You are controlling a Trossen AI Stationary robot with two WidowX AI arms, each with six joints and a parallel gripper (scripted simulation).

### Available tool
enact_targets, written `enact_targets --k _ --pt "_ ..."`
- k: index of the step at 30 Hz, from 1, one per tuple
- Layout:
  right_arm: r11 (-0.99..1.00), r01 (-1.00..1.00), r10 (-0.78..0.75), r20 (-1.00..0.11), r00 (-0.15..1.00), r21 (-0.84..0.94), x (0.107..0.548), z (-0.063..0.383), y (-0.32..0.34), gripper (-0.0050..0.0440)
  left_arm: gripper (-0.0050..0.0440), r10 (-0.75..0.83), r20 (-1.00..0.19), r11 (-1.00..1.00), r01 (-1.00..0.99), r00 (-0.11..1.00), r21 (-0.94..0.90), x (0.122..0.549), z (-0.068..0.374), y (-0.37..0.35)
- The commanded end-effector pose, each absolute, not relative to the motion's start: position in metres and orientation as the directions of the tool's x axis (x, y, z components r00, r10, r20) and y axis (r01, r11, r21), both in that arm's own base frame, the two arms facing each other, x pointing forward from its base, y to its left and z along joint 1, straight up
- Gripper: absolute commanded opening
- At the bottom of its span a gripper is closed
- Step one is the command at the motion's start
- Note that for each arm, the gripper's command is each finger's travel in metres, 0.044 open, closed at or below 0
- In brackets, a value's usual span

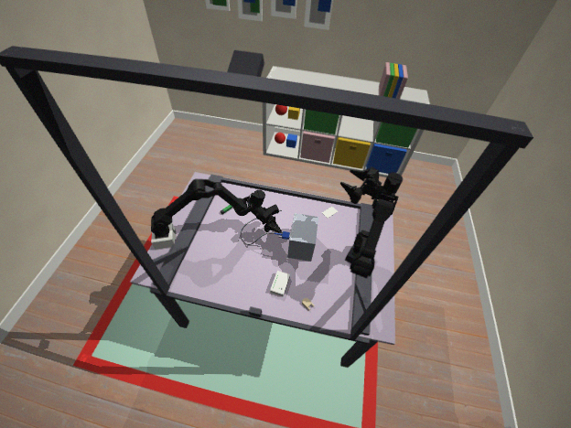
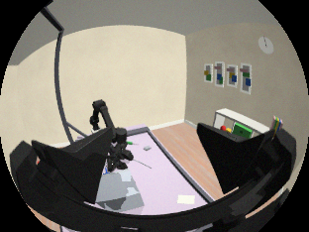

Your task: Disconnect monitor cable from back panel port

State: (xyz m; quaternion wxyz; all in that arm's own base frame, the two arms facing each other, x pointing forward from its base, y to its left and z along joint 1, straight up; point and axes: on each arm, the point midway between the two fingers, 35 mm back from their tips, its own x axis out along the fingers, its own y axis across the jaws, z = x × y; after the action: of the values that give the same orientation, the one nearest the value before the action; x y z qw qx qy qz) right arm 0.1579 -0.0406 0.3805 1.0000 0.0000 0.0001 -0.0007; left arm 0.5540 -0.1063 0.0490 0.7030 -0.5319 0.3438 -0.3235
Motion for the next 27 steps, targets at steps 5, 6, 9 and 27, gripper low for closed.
enact_targets --k 5,6,9,27 --pt "1.000 0.000 0.000 0.001 1.000 -0.006 0.1576 0.3834 -0.0394 0.0440 0.0000 -0.829 -0.082 0.160 0.094 0.553 -0.983 0.5568 0.0608 -0.1060" --pt "1.000 0.000 0.000 0.001 1.000 -0.006 0.1576 0.3834 -0.0394 0.0440 0.0000 -0.831 -0.076 0.150 0.090 0.552 -0.985 0.5567 0.0605 -0.1060" --pt "1.000 0.000 0.000 0.001 1.000 -0.006 0.1576 0.3834 -0.0394 0.0440 0.0000 -0.831 -0.072 0.143 0.087 0.551 -0.986 0.5567 0.0603 -0.1060" --pt "1.000 0.000 0.000 0.001 1.000 -0.006 0.1576 0.3834 -0.0394 0.0440 0.0048 -0.838 0.006 0.018 0.037 0.546 -0.999 0.5566 0.0573 -0.1057"
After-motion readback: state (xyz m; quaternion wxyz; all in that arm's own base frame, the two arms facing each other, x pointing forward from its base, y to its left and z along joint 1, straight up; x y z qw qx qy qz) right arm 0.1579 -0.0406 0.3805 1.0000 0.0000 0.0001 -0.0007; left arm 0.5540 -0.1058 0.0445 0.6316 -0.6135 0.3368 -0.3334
